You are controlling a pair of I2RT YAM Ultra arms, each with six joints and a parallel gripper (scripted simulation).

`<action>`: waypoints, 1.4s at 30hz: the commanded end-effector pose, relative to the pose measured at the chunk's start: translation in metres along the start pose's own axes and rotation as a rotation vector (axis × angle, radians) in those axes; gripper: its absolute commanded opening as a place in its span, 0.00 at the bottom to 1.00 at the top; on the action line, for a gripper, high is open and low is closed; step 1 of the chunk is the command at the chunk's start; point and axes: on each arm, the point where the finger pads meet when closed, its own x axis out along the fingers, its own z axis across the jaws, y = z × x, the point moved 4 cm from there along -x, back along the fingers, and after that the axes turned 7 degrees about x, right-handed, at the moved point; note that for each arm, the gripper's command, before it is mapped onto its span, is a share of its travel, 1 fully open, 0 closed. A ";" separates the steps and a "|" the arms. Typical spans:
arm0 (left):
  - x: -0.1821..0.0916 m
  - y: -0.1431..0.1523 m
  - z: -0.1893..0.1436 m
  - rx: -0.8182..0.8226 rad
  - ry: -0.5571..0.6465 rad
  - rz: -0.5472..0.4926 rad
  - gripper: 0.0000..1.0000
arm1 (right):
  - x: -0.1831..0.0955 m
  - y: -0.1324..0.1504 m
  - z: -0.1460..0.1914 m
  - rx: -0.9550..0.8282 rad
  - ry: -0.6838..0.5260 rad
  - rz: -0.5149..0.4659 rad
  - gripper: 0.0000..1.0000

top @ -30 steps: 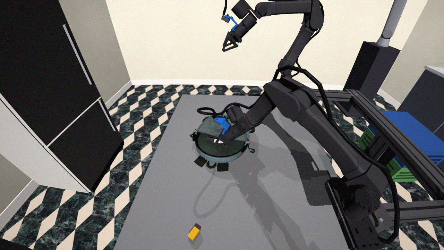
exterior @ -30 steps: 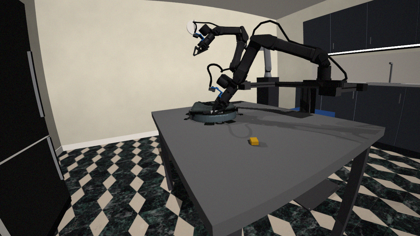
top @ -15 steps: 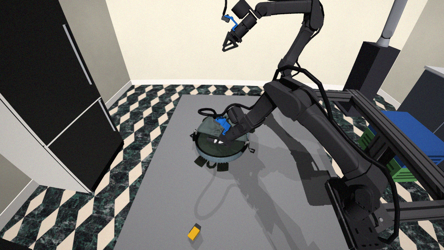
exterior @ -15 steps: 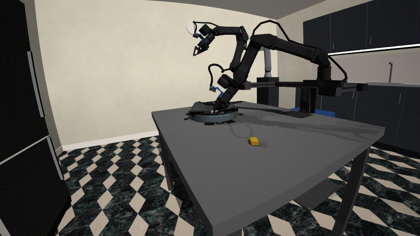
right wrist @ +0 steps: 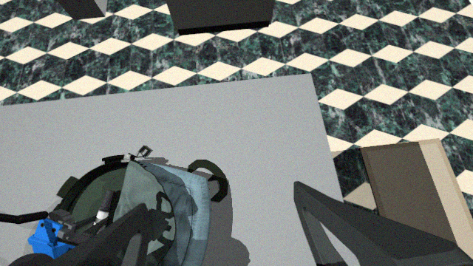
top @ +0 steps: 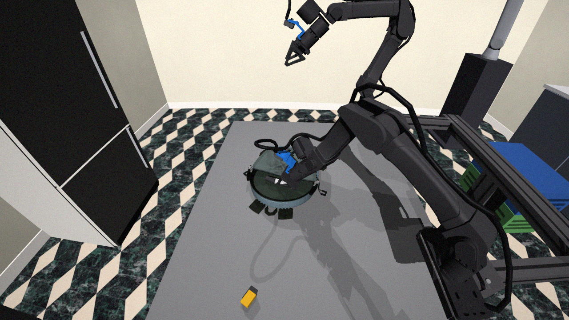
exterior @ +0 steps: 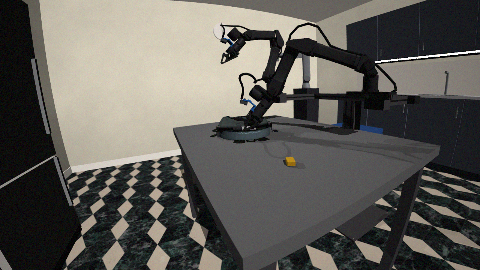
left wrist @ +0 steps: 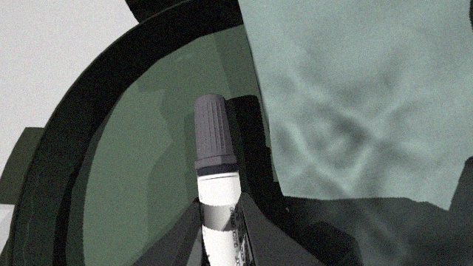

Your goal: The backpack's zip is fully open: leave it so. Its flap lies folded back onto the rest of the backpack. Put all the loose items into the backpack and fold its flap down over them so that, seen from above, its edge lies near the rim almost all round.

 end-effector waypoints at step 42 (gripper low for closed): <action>0.000 0.020 0.016 0.020 -0.026 0.061 0.15 | -0.003 -0.004 0.000 -0.001 -0.001 -0.017 0.90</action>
